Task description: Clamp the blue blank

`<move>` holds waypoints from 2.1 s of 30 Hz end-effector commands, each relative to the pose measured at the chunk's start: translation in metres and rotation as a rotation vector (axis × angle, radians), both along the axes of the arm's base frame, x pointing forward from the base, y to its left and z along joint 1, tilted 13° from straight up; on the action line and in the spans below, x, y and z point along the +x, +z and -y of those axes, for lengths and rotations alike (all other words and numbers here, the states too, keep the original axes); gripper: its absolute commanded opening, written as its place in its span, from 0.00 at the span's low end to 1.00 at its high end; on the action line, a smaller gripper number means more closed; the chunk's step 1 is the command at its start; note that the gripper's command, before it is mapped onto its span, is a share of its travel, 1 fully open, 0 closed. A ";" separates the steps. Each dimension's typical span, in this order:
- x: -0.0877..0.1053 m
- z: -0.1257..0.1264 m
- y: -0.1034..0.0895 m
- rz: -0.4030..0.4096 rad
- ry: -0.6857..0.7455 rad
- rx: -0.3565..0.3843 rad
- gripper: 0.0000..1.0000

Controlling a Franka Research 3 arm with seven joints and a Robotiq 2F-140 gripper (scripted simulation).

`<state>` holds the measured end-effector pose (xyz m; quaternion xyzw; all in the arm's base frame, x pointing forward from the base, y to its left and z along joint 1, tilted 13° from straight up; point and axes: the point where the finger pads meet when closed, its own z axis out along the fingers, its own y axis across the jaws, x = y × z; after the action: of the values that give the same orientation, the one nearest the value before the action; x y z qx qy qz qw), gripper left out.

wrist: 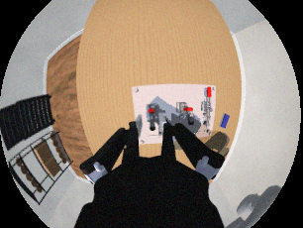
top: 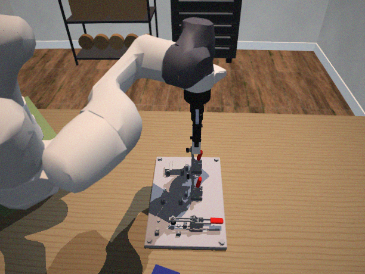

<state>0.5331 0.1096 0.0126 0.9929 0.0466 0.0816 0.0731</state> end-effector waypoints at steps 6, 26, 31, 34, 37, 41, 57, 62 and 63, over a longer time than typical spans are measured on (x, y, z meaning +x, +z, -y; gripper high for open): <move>0.000 0.002 -0.002 -0.001 -0.007 -0.002 0.58; -0.004 0.004 -0.011 -0.001 -0.007 -0.002 0.58; -0.021 0.006 -0.014 -0.001 -0.007 -0.002 0.58; -0.035 0.007 -0.016 -0.001 -0.007 -0.002 0.58; -0.049 0.009 -0.018 -0.001 -0.007 -0.002 0.58; -0.059 0.010 -0.020 -0.001 -0.007 -0.002 0.58; -0.065 0.013 -0.033 -0.001 -0.007 -0.002 0.58; -0.063 0.015 -0.045 -0.001 -0.007 -0.002 0.58; -0.063 0.015 -0.049 -0.001 -0.007 -0.002 0.58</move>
<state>0.4670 0.0945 -0.0285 0.9929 0.0462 0.0775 0.0770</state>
